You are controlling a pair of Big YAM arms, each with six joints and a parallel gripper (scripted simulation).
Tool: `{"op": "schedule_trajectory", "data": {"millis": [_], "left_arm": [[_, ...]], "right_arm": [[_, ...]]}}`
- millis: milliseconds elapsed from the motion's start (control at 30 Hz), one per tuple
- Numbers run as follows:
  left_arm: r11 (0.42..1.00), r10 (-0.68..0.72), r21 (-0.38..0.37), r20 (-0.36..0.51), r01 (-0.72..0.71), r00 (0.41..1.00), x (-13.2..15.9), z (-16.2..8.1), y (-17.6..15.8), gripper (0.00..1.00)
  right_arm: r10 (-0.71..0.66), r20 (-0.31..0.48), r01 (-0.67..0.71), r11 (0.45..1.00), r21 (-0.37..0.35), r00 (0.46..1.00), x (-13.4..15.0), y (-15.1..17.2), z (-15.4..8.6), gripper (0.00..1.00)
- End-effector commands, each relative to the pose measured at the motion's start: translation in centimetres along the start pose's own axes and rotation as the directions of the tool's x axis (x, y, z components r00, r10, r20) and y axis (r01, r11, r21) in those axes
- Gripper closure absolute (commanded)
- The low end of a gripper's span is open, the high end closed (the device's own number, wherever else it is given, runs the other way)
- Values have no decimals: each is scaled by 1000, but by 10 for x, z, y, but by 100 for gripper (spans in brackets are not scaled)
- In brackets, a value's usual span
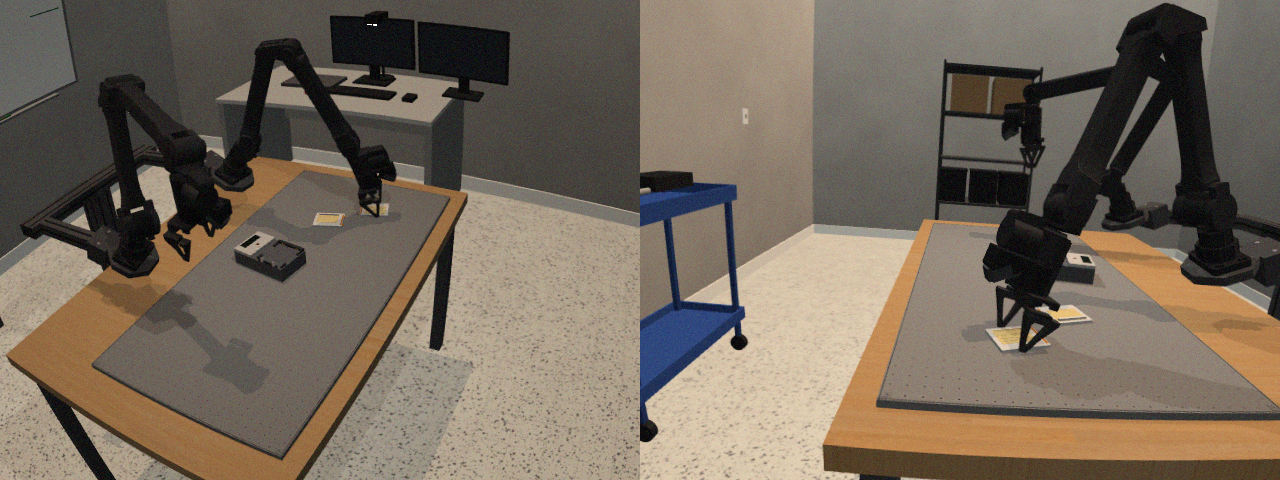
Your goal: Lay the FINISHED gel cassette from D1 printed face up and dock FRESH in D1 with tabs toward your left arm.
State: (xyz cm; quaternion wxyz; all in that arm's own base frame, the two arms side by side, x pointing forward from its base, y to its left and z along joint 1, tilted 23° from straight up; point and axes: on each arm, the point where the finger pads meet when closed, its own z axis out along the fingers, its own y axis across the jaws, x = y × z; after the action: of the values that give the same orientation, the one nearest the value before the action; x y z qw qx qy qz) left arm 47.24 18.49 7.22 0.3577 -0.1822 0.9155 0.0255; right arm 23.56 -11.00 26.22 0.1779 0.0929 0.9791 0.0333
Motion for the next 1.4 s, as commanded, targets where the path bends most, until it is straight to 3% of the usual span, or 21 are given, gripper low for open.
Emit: {"op": "schedule_trajectory", "data": {"millis": [0, 1367], "left_arm": [[1000, 1, 0, 18, -1, 1000, -6, -10, 0, 2], [1000, 2, 0, 24, -2, 1000, -7, -22, 1, 2]], "right_arm": [[10, 45, -11, 1000, 18, 999, -19, -4, -25, 0], [10, 45, -11, 1000, 18, 999, -19, -4, -25, 0]]}}
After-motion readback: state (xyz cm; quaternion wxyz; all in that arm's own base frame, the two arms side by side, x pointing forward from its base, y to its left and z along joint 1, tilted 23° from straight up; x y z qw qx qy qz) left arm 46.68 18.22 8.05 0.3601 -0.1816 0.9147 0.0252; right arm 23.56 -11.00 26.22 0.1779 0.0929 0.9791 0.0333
